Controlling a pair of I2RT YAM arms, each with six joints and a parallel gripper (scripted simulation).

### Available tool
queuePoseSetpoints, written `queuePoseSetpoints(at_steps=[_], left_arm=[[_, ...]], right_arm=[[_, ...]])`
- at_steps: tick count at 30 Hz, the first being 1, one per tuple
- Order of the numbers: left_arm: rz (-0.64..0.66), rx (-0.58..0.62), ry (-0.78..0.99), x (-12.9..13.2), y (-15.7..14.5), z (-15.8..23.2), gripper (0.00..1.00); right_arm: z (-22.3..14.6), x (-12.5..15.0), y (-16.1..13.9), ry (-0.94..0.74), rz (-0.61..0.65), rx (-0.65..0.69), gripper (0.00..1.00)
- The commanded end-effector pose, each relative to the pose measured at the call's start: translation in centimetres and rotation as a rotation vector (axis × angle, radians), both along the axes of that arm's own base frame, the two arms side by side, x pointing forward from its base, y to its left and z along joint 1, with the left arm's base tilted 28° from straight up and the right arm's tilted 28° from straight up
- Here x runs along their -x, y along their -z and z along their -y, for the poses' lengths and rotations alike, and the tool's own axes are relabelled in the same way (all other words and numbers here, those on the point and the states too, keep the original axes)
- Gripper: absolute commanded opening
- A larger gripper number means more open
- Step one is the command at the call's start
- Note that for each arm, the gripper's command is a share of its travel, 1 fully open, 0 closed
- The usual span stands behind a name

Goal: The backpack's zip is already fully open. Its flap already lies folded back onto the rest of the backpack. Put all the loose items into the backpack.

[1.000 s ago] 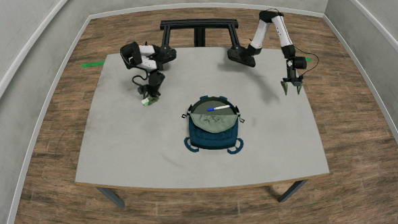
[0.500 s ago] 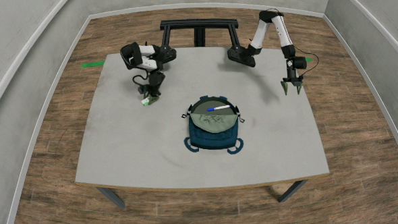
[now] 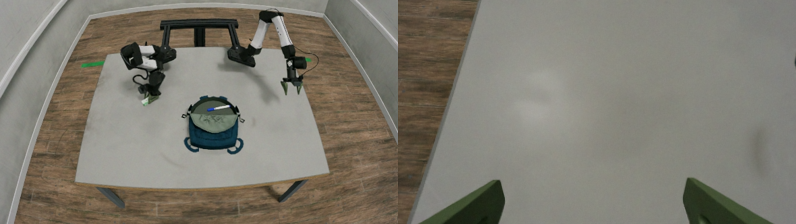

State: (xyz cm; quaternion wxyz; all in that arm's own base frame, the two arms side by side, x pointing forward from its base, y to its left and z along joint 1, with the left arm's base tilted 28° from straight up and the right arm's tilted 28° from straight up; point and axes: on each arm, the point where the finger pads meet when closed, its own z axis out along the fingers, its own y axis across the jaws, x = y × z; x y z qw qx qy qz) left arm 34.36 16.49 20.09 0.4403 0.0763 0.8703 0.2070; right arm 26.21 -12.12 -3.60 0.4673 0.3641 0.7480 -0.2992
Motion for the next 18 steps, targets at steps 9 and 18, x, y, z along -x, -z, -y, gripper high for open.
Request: queuePoseSetpoints(at_steps=[9,18], left_arm=[[0.011,-0.004,0.004,-0.11,-0.41,0.11,0.90],[0.011,-0.004,0.004,-0.11,-0.41,0.11,0.90]], right_arm=[[-0.12,0.17,-0.09,-0.003,0.002,0.002,0.37],[-0.13,0.19,-0.08,-0.003,0.003,0.002,0.29]])
